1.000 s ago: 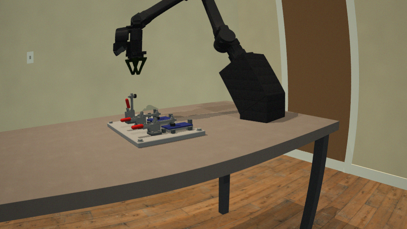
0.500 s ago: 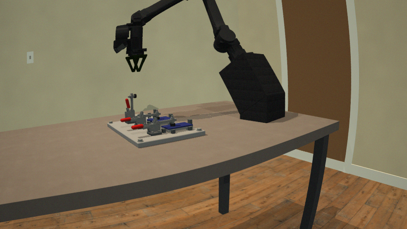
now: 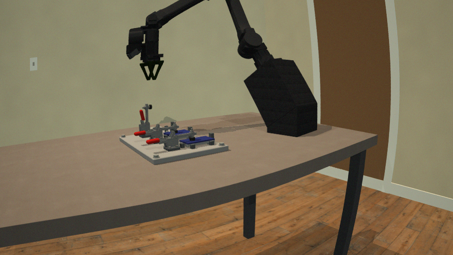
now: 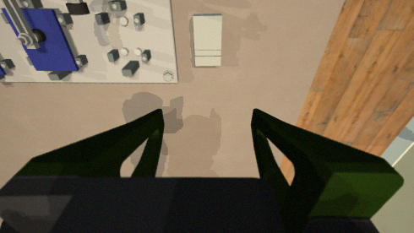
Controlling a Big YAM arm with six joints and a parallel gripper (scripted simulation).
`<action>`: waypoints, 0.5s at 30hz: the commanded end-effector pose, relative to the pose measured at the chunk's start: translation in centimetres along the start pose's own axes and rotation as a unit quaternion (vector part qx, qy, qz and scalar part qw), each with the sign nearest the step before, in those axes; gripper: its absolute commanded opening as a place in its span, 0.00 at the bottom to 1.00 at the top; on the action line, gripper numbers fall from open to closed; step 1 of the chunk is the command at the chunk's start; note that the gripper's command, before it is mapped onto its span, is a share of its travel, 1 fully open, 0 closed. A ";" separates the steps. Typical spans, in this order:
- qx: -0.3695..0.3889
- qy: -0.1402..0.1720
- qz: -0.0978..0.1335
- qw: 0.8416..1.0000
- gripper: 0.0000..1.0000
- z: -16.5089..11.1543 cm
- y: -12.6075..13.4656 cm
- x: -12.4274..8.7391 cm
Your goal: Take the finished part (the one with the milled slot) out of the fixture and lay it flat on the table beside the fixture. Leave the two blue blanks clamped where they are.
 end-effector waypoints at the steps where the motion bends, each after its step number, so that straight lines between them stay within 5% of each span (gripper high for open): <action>1: -0.006 -0.004 0.001 1.000 0.64 1.2 0.5 -0.7; 15: -0.008 -0.002 0.001 1.000 0.64 1.1 0.6 -0.5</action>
Point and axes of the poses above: the point where the finger pads meet when closed, its own x axis out along the fingers, its own y axis across the jaws, z = x × y, the point moved 2 cm from there along -x, back along the fingers, and after that the axes turned 11 degrees about x, right-handed, at the moved point
